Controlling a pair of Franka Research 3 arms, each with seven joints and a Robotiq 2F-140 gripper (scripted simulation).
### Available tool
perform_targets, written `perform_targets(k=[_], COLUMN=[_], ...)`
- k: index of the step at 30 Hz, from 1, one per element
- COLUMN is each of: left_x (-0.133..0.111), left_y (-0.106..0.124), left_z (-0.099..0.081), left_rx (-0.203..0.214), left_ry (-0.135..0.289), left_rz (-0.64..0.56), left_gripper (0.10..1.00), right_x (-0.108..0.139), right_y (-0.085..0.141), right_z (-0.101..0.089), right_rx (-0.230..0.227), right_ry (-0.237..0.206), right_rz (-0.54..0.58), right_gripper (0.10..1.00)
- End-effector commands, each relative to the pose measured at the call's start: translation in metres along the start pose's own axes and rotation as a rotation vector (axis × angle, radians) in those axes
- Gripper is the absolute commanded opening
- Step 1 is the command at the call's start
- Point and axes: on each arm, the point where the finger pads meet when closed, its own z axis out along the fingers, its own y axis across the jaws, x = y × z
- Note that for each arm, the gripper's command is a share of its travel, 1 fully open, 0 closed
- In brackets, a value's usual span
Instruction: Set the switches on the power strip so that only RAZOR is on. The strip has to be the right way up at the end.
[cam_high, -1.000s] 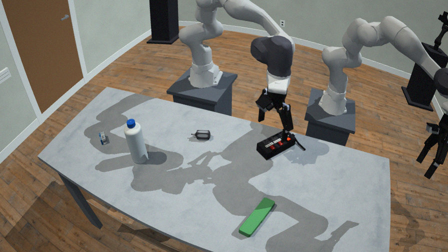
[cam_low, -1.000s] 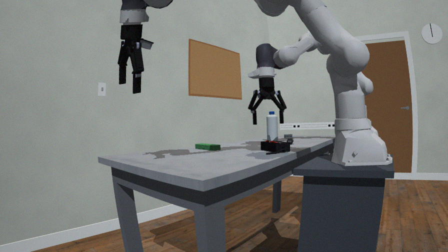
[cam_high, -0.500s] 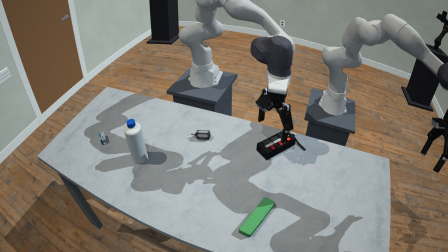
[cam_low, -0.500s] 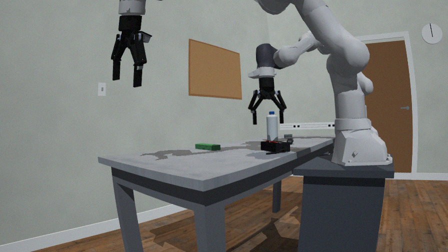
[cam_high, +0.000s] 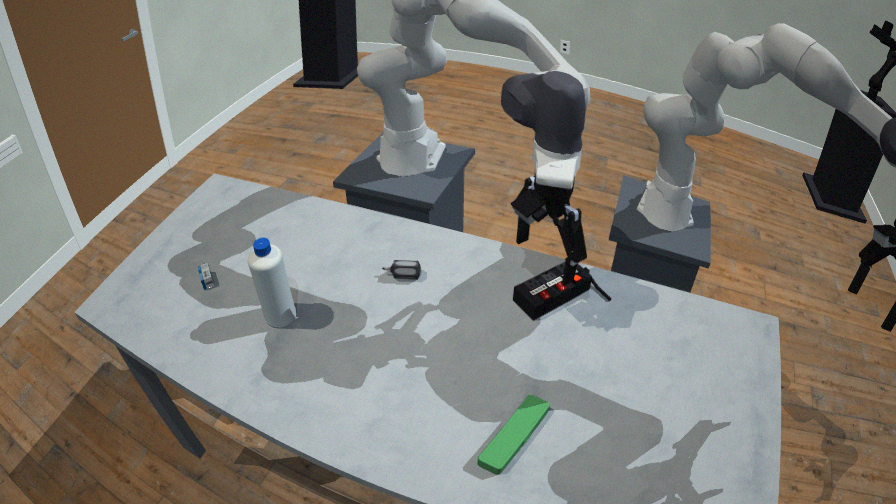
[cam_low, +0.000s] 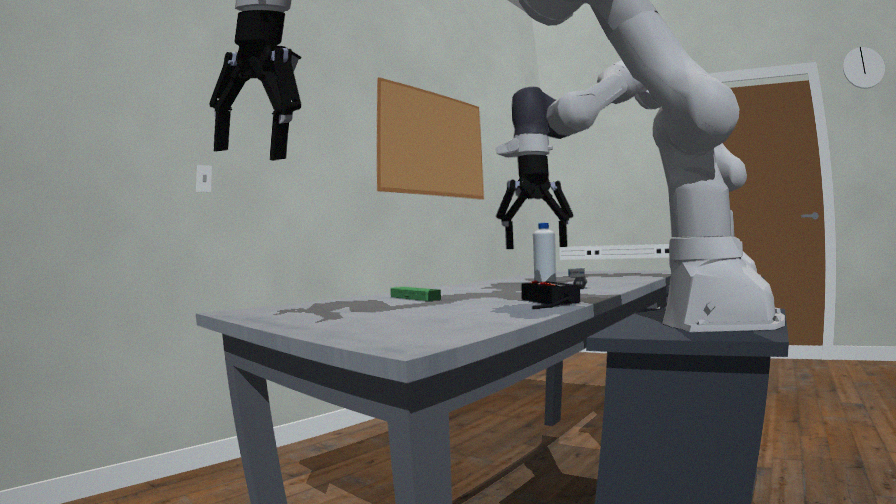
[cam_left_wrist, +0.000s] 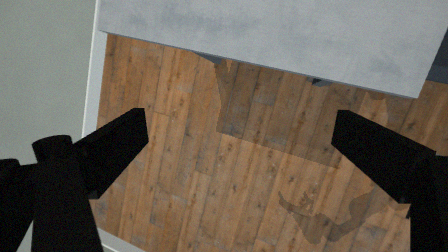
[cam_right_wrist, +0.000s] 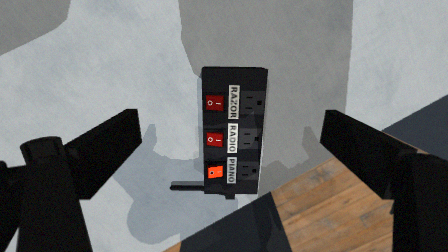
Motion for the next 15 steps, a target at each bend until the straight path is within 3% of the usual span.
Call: perform_targets(k=[1,15], left_x=[-0.007,-0.037], left_y=[0.010,0.040], left_z=[-0.006,-0.031], left_rx=[-0.012,-0.023], left_ry=[-0.008,-0.044], left_rz=[-0.099,-0.261], left_gripper=[1.000,1.000], right_x=[-0.001,-0.001], right_y=[-0.001,-0.001], right_z=[0.000,0.000], right_rx=[0.003,0.003], right_ry=[-0.002,-0.002], right_rz=[0.006,0.006], right_gripper=[1.000,1.000])
